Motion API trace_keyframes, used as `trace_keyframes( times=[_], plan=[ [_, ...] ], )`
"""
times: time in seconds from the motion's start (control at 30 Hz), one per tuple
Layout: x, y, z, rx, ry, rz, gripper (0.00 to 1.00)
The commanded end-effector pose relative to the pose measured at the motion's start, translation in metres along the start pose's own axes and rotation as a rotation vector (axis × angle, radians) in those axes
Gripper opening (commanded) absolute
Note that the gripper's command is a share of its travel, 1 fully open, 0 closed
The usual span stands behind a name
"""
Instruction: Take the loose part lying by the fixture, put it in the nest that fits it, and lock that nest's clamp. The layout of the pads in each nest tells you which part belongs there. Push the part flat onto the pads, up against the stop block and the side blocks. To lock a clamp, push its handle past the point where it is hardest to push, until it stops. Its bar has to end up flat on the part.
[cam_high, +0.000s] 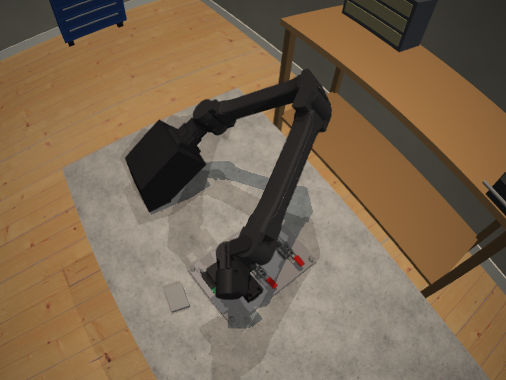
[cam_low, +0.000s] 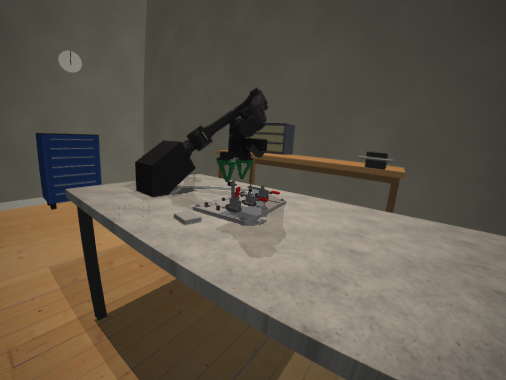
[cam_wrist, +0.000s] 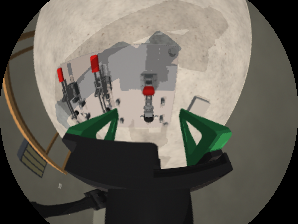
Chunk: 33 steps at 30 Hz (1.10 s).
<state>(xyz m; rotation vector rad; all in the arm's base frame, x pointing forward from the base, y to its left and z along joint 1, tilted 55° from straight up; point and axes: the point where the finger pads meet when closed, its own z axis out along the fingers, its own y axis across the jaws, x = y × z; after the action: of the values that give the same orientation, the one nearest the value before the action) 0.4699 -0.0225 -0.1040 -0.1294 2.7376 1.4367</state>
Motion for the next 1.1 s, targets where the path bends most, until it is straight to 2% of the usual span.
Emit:
trace_keyframes(
  times=[0.0,0.17,0.37,0.53,0.6,0.73,0.83,1.07],
  plan=[
    [-0.023,-0.001,-0.035,0.028,-0.052,-0.043,0.92],
    [-0.022,-0.002,-0.048,0.028,-0.050,-0.041,0.92],
    [-0.021,0.000,-0.086,0.033,-0.052,-0.045,0.92],
    [-0.017,-0.005,-0.101,0.027,-0.044,-0.034,0.92],
    [-0.023,0.008,-0.087,0.023,-0.012,-0.061,0.92],
    [-0.023,0.008,-0.088,0.022,-0.011,-0.061,0.92],
    [-0.020,-0.002,-0.099,0.028,-0.037,-0.047,0.92],
    [-0.012,-0.019,-0.099,0.027,-0.044,-0.033,0.92]
  ],
)
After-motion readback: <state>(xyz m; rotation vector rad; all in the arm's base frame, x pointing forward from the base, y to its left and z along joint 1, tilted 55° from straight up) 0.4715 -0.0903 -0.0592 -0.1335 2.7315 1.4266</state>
